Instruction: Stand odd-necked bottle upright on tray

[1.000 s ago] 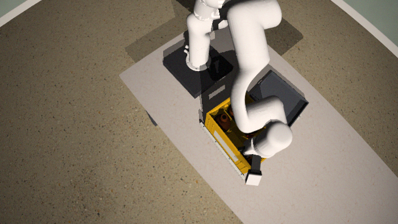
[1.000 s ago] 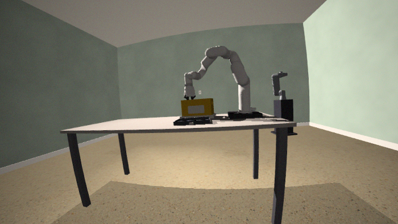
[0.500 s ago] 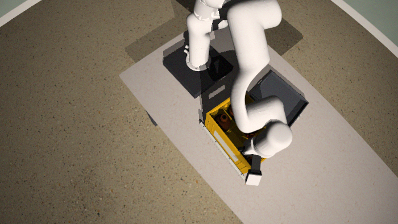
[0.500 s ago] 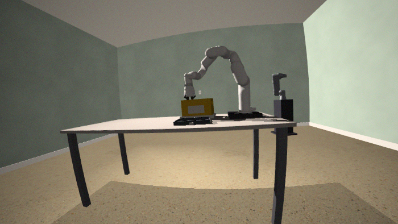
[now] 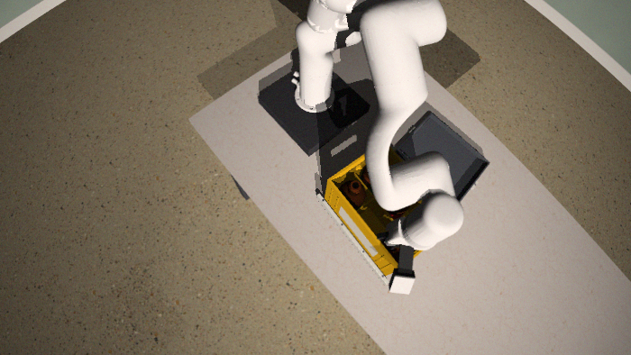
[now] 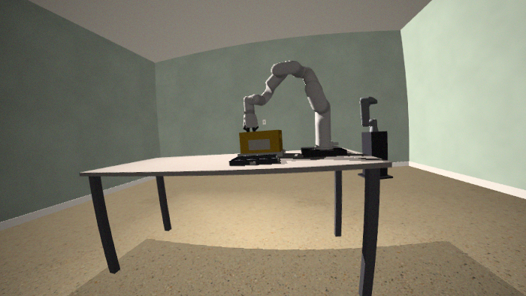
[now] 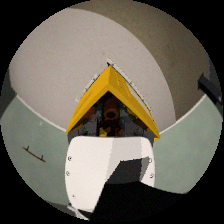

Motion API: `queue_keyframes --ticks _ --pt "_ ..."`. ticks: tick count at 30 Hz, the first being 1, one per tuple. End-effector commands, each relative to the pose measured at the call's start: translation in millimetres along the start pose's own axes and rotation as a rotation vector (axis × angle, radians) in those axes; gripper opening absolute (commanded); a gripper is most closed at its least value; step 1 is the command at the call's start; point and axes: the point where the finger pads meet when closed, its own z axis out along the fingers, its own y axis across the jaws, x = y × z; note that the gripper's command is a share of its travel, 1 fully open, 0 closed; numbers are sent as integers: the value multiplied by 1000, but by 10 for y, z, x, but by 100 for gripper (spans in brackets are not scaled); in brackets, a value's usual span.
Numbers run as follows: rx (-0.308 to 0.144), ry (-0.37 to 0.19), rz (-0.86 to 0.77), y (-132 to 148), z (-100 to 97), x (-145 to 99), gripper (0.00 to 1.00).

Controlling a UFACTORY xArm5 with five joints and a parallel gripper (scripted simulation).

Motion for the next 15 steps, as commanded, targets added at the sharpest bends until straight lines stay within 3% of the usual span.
queue_keyframes --ticks 1,5,6,15 --pt "2 4 0 -6 -18 11 0" --pt "2 4 0 -6 -18 11 0" --pt "2 4 0 -6 -18 11 65" --pt "2 4 0 -6 -18 11 65"
